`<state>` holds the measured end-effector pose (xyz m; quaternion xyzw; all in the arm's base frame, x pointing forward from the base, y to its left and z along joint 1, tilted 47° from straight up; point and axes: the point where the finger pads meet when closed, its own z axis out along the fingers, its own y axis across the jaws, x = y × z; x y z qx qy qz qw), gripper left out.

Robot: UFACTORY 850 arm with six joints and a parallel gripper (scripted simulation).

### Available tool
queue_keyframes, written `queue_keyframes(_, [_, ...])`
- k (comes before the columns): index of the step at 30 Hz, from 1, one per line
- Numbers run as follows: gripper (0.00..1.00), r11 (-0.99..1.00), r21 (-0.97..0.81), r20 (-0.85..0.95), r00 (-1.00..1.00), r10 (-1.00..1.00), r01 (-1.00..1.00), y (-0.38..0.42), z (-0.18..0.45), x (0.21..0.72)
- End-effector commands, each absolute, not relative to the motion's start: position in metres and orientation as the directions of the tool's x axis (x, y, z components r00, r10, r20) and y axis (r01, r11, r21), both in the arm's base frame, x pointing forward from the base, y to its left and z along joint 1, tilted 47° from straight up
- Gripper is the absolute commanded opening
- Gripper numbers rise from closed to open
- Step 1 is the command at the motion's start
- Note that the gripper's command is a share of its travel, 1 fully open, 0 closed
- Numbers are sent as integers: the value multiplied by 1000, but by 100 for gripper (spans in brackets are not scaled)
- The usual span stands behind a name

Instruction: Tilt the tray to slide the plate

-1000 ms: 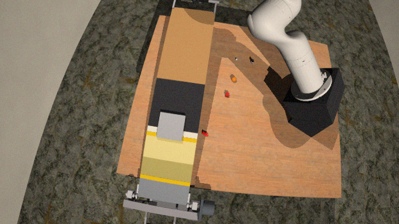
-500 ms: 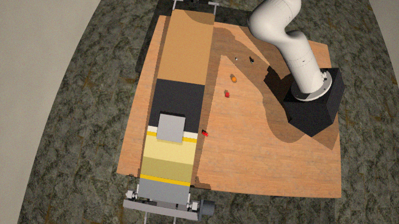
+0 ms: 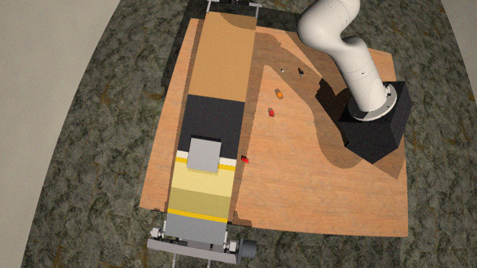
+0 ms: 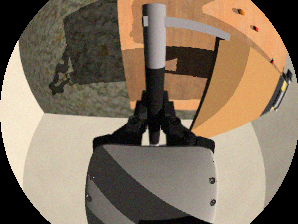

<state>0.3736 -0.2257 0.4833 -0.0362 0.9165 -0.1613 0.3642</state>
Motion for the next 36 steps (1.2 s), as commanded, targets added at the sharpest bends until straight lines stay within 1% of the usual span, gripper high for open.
queue_keyframes(1, [0,947,-319,-660,-728,-186,47,-210,504,353])
queue_keyframes(4, [0,947,-319,-660,-728,-186,47,-190,526,328])
queue_keyframes(6, [0,947,-319,-660,-728,-186,47,-200,515,341])
queue_keyframes(9, [0,947,-319,-660,-728,-186,47,-225,485,375])
queue_keyframes(15, [0,947,-319,-660,-728,-186,47,-228,482,378])
queue_keyframes(21, [0,947,-319,-660,-728,-186,47,-191,526,328])
queue_keyframes(23, [0,947,-319,-660,-728,-186,47,-200,515,341])
queue_keyframes(26, [0,947,-319,-660,-728,-186,47,-225,485,375])
queue_keyframes(32, [0,947,-319,-660,-728,-186,47,-228,482,378])
queue_keyframes(34, [0,947,-319,-660,-728,-186,47,-219,493,366])
queue_keyframes(36, [0,947,-319,-660,-728,-186,47,-200,515,341])
